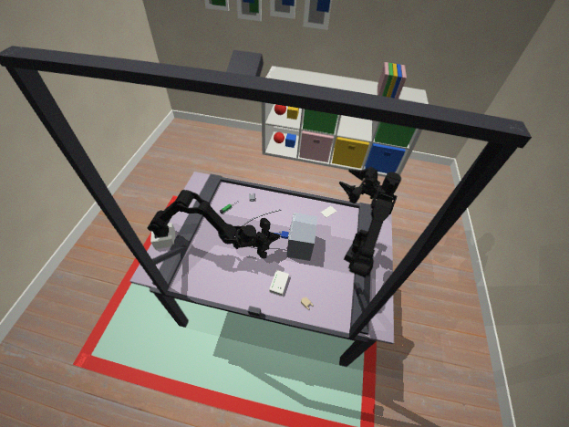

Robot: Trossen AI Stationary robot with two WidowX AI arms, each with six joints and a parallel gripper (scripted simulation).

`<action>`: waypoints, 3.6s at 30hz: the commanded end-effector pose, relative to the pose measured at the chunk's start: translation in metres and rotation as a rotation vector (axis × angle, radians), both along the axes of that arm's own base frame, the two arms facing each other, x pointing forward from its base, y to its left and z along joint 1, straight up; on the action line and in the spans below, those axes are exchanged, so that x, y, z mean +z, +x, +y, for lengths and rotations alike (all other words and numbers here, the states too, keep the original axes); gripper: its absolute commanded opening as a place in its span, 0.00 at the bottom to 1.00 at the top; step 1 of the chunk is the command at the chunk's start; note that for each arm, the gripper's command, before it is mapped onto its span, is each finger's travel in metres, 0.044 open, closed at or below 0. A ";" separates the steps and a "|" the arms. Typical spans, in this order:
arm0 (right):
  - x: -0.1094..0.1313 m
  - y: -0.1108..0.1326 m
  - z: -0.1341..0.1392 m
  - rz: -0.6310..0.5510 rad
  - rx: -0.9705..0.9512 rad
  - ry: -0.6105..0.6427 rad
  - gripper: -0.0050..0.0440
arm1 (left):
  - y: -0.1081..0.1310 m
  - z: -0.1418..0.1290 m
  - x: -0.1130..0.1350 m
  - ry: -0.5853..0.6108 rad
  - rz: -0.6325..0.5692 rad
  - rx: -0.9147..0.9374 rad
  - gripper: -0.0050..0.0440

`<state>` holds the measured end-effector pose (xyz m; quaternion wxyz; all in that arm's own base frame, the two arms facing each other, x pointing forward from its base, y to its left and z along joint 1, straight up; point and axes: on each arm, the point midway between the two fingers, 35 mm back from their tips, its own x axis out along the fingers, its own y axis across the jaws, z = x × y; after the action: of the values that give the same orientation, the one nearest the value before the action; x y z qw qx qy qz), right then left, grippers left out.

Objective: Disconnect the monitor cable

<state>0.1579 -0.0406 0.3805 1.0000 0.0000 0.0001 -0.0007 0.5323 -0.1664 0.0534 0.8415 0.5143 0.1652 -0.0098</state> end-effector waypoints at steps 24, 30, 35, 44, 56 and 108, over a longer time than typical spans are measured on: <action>0.003 0.000 0.001 -0.001 0.001 -0.006 1.00 | 0.003 0.002 0.018 -0.231 0.064 -0.003 0.10; 0.003 0.000 0.001 -0.001 0.001 -0.006 1.00 | 0.003 0.002 0.018 -0.231 0.064 -0.003 0.35; 0.003 0.000 0.001 -0.001 0.001 -0.006 1.00 | 0.003 0.002 0.018 -0.231 0.064 -0.003 0.49; 0.003 0.000 0.001 -0.001 0.001 -0.006 1.00 | 0.003 0.002 0.018 -0.231 0.064 -0.003 0.93; 0.003 0.000 0.001 -0.001 0.001 -0.006 1.00 | 0.004 0.002 0.018 -0.226 0.062 -0.004 1.00; 0.003 0.000 0.001 -0.001 0.001 -0.006 1.00 | 0.001 -0.003 0.007 0.319 -0.156 0.006 0.10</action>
<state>0.1579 -0.0406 0.3805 1.0000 0.0000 0.0001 -0.0007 0.5314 -0.1688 0.0466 0.7556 0.6441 0.1087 0.0501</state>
